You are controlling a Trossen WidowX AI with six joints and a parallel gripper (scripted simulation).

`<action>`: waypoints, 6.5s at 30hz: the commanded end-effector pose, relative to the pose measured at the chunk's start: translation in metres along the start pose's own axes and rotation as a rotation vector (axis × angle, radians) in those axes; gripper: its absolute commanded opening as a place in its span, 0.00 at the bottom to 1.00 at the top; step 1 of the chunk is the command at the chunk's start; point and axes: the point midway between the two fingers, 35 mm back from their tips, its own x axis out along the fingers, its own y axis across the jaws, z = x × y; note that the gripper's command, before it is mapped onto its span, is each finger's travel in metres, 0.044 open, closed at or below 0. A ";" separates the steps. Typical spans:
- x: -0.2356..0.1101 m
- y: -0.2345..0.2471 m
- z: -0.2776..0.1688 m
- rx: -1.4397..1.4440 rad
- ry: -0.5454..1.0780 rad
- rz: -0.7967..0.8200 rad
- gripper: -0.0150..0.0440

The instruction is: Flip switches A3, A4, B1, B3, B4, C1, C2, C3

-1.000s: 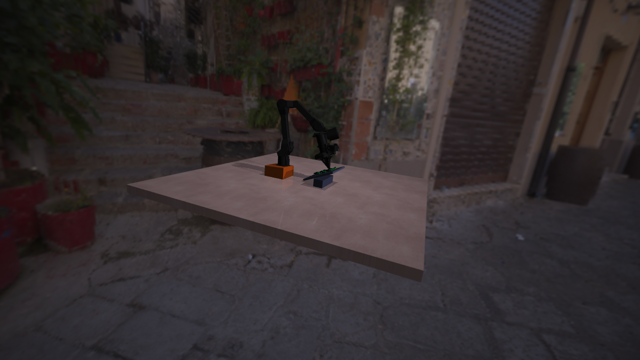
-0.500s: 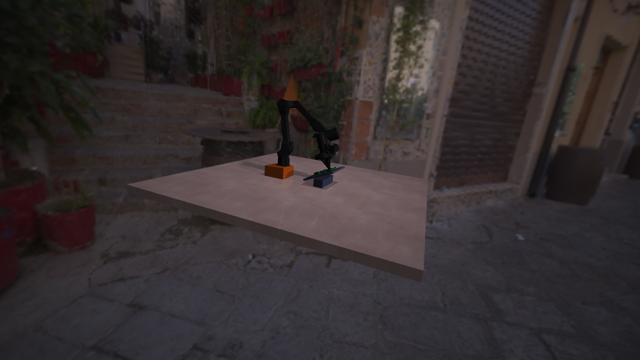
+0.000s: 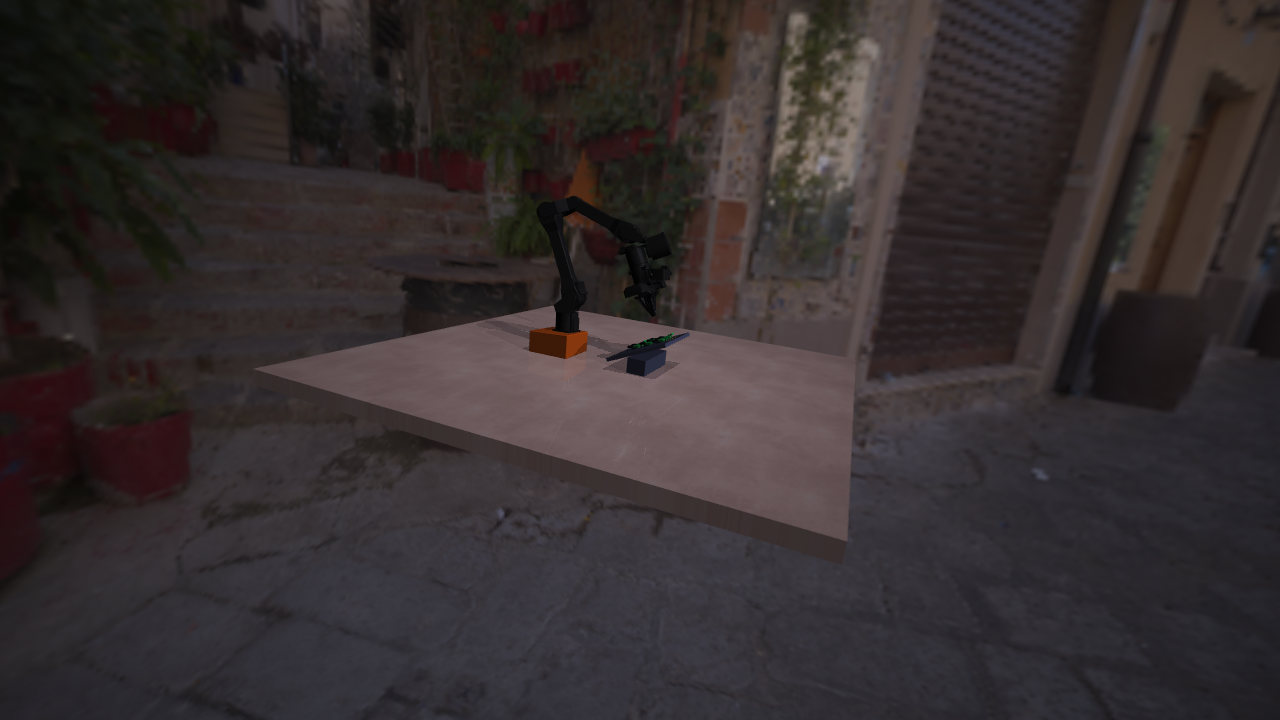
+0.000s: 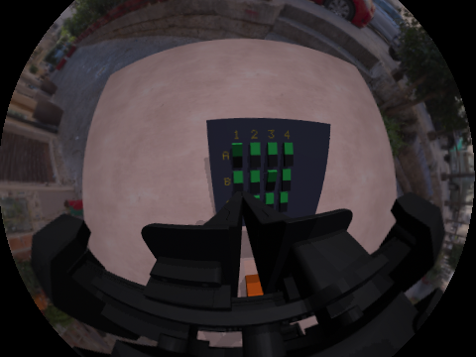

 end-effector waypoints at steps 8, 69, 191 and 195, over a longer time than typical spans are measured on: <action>0.002 -0.051 -0.004 0.001 0.017 -0.010 0.25; 0.062 -0.051 -0.004 0.001 0.039 -0.010 0.25; 0.064 -0.077 -0.024 0.000 -0.011 -0.012 0.25; 0.064 -0.077 -0.024 0.000 -0.011 -0.012 0.25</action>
